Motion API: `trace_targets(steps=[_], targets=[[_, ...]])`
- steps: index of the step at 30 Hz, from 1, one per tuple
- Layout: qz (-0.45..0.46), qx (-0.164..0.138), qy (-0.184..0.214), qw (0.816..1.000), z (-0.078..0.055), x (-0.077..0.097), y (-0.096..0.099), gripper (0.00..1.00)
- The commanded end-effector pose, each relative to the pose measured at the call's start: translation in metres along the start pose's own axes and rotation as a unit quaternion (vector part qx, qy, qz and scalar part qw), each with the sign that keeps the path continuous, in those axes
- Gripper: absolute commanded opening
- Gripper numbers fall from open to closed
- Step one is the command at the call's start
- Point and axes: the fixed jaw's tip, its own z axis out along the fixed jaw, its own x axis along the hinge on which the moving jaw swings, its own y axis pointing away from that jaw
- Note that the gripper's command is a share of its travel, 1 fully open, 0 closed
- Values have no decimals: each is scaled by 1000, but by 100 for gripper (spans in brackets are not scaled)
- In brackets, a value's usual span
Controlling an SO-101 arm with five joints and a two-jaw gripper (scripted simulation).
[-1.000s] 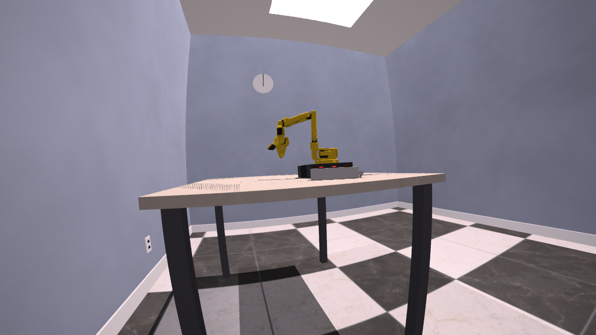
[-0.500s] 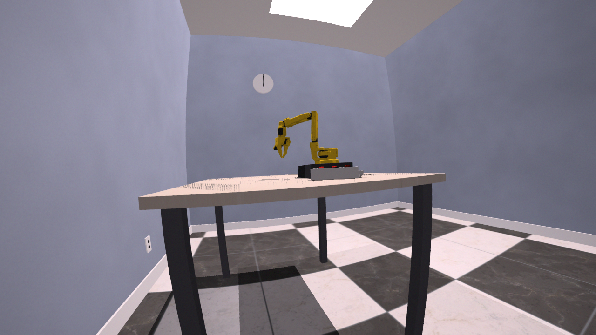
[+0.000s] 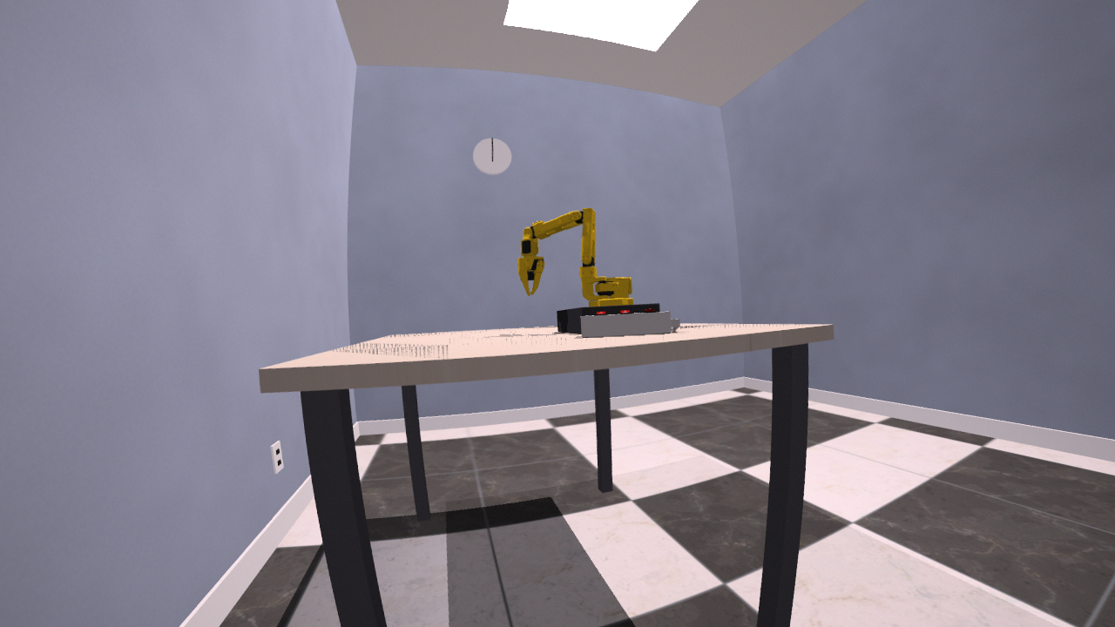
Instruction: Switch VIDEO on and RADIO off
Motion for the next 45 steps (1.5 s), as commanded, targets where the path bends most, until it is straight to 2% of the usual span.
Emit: trace_targets(steps=[1,20,45], targets=[[35,4,3,999,0,-2,-5,0],[100,4,2,995,-1,-8,-10,0],[109,4,2,994,-1,-9,-10,0]])
